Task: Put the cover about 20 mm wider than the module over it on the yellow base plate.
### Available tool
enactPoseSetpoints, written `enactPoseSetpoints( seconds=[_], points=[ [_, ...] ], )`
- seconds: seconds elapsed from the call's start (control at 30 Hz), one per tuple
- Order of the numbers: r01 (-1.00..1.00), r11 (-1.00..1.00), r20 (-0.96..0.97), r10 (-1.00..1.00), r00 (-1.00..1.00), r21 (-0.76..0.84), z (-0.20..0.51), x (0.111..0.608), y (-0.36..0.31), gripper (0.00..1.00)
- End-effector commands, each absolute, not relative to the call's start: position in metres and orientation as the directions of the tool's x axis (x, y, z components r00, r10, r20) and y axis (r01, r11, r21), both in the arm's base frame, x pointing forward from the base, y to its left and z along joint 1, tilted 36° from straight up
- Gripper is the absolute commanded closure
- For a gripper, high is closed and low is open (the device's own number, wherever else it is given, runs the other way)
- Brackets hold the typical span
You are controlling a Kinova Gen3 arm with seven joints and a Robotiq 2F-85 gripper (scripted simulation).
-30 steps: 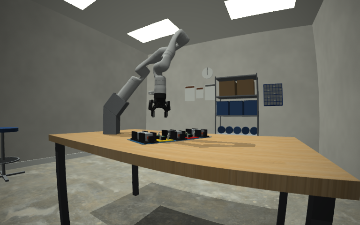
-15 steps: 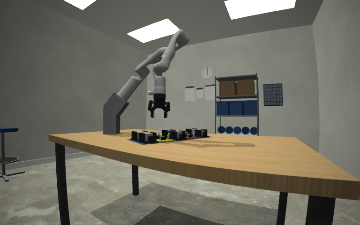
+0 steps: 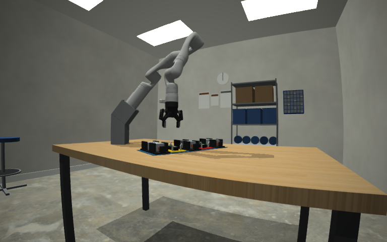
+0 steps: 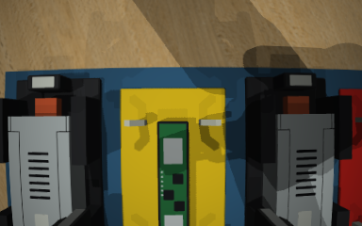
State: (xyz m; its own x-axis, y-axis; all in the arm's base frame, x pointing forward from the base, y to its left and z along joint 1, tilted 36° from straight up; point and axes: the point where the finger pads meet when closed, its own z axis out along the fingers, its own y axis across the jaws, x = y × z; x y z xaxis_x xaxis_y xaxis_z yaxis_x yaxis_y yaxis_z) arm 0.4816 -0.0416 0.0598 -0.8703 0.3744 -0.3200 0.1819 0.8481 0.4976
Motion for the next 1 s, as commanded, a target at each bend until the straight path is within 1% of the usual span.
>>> enactPoseSetpoints(
  seconds=[0.0, 0.97],
  points=[
    [0.175, 0.853, -0.327, 0.367, -0.871, 0.493, 0.0592, 0.4831, -0.0413, 0.0],
    [0.182, 0.848, -0.319, 0.375, -0.871, 0.498, 0.0578, 0.4824, -0.0404, 0.0]
  ],
)
